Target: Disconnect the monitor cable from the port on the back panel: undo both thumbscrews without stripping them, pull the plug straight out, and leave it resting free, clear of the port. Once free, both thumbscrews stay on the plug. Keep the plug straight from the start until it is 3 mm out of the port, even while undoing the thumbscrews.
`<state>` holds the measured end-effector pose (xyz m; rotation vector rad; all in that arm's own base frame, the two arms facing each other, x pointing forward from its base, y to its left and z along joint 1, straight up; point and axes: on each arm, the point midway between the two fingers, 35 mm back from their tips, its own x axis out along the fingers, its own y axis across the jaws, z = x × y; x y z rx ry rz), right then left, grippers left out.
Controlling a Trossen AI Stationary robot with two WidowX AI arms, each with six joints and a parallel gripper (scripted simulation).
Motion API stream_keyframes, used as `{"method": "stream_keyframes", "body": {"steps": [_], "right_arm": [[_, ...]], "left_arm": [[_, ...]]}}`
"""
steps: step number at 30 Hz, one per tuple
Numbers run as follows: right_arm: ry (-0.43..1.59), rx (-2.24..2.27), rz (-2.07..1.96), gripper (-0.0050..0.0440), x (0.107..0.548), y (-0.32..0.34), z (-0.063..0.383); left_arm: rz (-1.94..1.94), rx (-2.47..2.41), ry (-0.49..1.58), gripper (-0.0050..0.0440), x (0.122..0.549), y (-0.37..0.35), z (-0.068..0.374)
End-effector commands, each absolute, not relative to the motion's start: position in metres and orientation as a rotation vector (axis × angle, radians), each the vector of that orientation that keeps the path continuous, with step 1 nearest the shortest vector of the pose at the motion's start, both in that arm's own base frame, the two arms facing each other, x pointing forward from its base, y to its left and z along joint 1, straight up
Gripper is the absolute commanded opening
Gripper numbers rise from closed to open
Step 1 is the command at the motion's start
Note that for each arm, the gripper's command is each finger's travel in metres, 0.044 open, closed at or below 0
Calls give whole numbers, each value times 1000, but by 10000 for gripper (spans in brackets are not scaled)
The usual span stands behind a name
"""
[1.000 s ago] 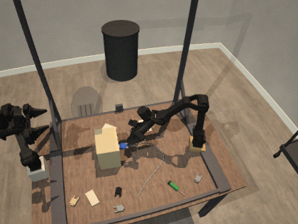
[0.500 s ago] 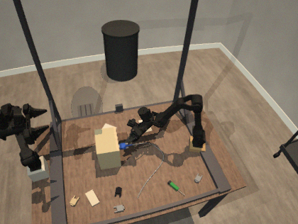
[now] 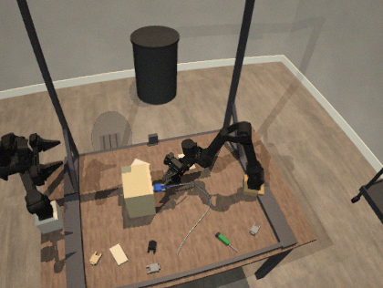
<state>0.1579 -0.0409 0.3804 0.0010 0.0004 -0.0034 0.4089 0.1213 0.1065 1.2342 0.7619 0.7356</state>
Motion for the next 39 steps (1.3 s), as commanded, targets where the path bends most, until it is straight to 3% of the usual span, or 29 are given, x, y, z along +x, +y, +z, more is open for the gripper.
{"method": "stream_keyframes", "body": {"steps": [1, 5, 7, 17, 39], "right_arm": [[-1, -6, 0, 440, 158, -39, 384], [-1, -6, 0, 440, 158, -39, 384], [-1, -6, 0, 440, 158, -39, 384], [-1, -6, 0, 440, 158, -39, 384], [-1, -6, 0, 440, 158, -39, 384]], "left_arm": [[754, 1241, 753, 344, 409, 121, 113], [754, 1241, 753, 248, 409, 121, 113], [754, 1241, 753, 248, 409, 121, 113], [754, 1241, 753, 8, 409, 121, 113], [731, 1135, 748, 0, 408, 121, 115]]}}
